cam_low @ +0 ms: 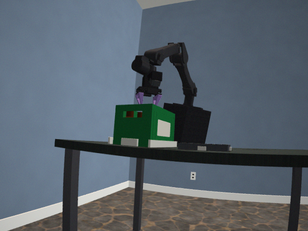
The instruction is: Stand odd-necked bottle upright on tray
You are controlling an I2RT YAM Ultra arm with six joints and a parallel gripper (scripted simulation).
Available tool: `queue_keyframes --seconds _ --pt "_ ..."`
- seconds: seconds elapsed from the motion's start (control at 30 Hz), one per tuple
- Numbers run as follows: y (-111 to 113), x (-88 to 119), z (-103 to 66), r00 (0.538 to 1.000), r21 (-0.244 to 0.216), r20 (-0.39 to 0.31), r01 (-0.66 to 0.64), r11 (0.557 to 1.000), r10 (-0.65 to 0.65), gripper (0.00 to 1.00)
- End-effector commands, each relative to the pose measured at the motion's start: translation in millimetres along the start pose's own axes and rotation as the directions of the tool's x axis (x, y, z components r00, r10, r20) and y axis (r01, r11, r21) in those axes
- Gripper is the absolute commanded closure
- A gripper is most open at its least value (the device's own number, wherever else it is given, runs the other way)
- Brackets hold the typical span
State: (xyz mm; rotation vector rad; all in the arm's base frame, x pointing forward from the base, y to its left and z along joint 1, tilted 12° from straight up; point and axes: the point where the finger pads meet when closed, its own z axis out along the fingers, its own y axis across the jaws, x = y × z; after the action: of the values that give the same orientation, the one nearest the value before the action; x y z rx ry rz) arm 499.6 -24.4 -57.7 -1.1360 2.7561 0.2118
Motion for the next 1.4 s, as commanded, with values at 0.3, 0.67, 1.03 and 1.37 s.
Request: queue_keyframes --seconds 0.3,0.67,1.03,1.37 --pt "-1.6 -5.3 3.1 1.0 0.018 0.024 -0.002 1.0 0.001 0.39" --pt "-0.1 -2.1 13.0 1.0 0.007 0.015 -0.004 1.0 0.004 0.39" --pt "-0.6 -3.5 10.4 1.0 0.011 0.019 -0.002 1.0 0.002 0.39" --pt "-0.6 -3.5 10.4 1.0 0.011 0.019 -0.002 1.0 0.002 0.39"
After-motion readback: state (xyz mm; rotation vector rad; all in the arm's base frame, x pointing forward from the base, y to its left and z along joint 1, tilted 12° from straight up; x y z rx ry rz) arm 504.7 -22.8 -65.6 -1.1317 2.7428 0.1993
